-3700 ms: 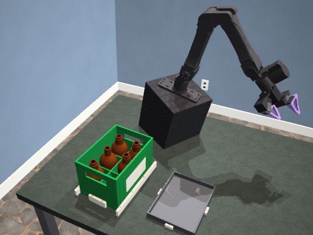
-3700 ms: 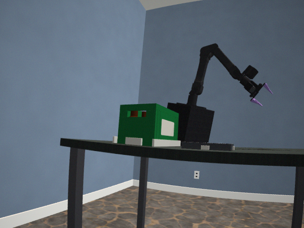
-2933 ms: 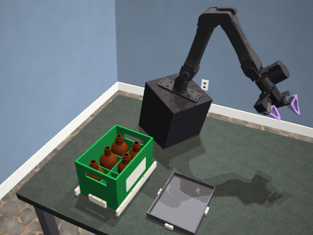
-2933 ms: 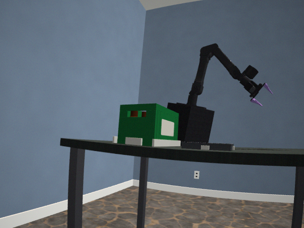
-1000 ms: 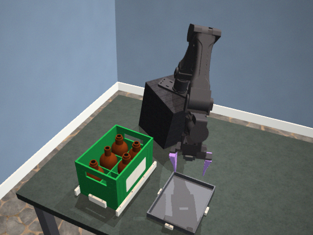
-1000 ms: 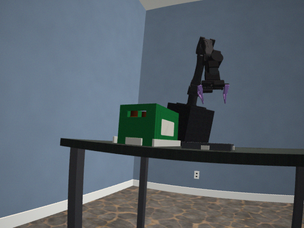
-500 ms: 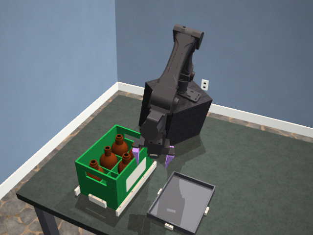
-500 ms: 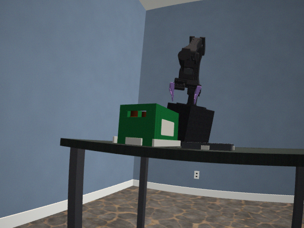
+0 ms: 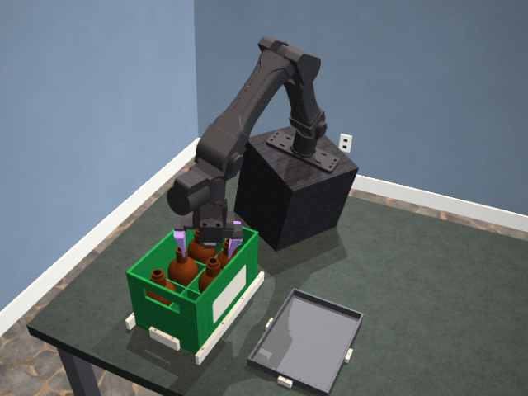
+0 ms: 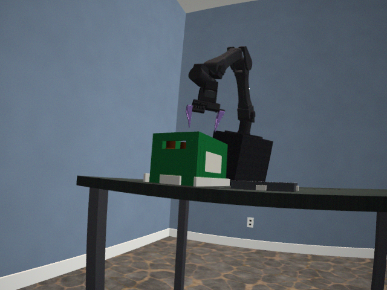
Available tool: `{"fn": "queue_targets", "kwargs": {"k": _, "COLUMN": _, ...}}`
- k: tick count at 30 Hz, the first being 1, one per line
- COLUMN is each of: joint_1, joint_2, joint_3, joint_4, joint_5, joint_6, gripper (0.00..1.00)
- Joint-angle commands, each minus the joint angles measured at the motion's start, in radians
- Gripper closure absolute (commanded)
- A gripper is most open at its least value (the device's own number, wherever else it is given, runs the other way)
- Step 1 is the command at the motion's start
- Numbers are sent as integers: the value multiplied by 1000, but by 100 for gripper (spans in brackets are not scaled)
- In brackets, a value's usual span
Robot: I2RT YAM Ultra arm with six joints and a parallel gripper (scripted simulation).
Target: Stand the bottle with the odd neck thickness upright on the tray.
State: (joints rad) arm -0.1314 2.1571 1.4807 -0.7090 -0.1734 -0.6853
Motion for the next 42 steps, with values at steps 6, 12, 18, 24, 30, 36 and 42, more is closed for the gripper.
{"fn": "queue_targets", "kwargs": {"k": 6, "joint_1": -164, "joint_2": 42, "joint_3": 92, "joint_4": -134, "joint_5": -35, "joint_6": -314, "gripper": 0}}
{"fn": "queue_targets", "kwargs": {"k": 12, "joint_1": -232, "joint_2": 68, "joint_3": 128, "joint_4": -184, "joint_5": -43, "joint_6": -423, "gripper": 0}}
{"fn": "queue_targets", "kwargs": {"k": 18, "joint_1": -265, "joint_2": 75, "joint_3": 155, "joint_4": -218, "joint_5": -47, "joint_6": -480, "gripper": 0}}
{"fn": "queue_targets", "kwargs": {"k": 24, "joint_1": -256, "joint_2": 67, "joint_3": 161, "joint_4": -225, "joint_5": -48, "joint_6": -484, "gripper": 0}}
{"fn": "queue_targets", "kwargs": {"k": 30, "joint_1": -266, "joint_2": 68, "joint_3": 162, "joint_4": -226, "joint_5": -48, "joint_6": -484, "gripper": 0}}
{"fn": "queue_targets", "kwargs": {"k": 36, "joint_1": -266, "joint_2": 68, "joint_3": 162, "joint_4": -227, "joint_5": -48, "joint_6": -484, "gripper": 0}}
{"fn": "queue_targets", "kwargs": {"k": 42, "joint_1": -264, "joint_2": 68, "joint_3": 162, "joint_4": -227, "joint_5": -48, "joint_6": -482, "gripper": 100}}
